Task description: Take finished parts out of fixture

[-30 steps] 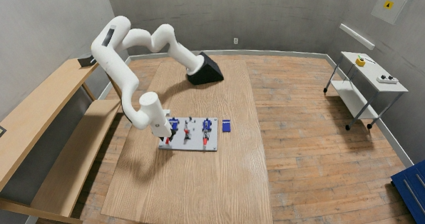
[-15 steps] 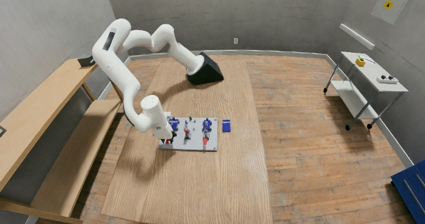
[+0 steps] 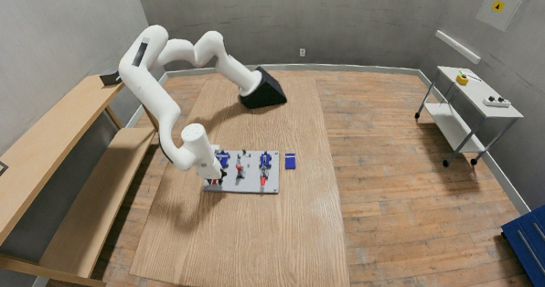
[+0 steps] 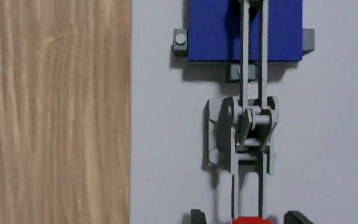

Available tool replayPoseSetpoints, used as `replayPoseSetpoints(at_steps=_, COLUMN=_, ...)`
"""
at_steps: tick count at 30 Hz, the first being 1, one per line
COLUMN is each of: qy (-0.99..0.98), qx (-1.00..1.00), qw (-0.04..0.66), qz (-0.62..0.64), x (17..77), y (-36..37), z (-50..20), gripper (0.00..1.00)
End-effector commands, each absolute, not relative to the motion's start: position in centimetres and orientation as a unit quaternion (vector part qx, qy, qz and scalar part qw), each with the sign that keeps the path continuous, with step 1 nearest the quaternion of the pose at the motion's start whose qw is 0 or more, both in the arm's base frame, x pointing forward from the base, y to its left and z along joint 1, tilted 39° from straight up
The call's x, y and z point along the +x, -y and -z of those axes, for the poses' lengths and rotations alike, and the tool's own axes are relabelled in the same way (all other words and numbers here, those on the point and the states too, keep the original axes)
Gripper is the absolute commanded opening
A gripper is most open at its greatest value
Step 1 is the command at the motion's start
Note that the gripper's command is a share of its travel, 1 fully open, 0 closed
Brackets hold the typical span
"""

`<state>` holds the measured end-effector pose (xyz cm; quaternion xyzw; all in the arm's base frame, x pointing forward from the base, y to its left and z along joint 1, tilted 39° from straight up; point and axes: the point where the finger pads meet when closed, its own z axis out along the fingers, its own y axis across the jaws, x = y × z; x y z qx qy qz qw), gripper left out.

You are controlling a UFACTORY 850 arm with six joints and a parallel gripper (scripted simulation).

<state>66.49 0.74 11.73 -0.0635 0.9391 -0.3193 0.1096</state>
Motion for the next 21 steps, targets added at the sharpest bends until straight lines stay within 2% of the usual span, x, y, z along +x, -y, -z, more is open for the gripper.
replayPoseSetpoints(at_steps=1, qy=-0.939, qx=-0.064, qw=0.111, qz=0.319, x=66.55, y=-0.80, z=-11.81, gripper=0.48)
replayPoseSetpoints(at_steps=2, qy=-0.939, qx=-0.064, qw=0.111, qz=0.319, x=66.55, y=-0.81, z=-11.81, gripper=0.48)
replayPoseSetpoints(at_steps=3, qy=-0.939, qx=-0.064, qw=0.111, qz=0.319, x=66.55, y=-0.81, z=-11.81, gripper=0.00)
replayPoseSetpoints(at_steps=21, qy=-0.939, qx=-0.064, qw=0.111, qz=0.319, x=66.55, y=-0.83, z=-11.82, gripper=0.00)
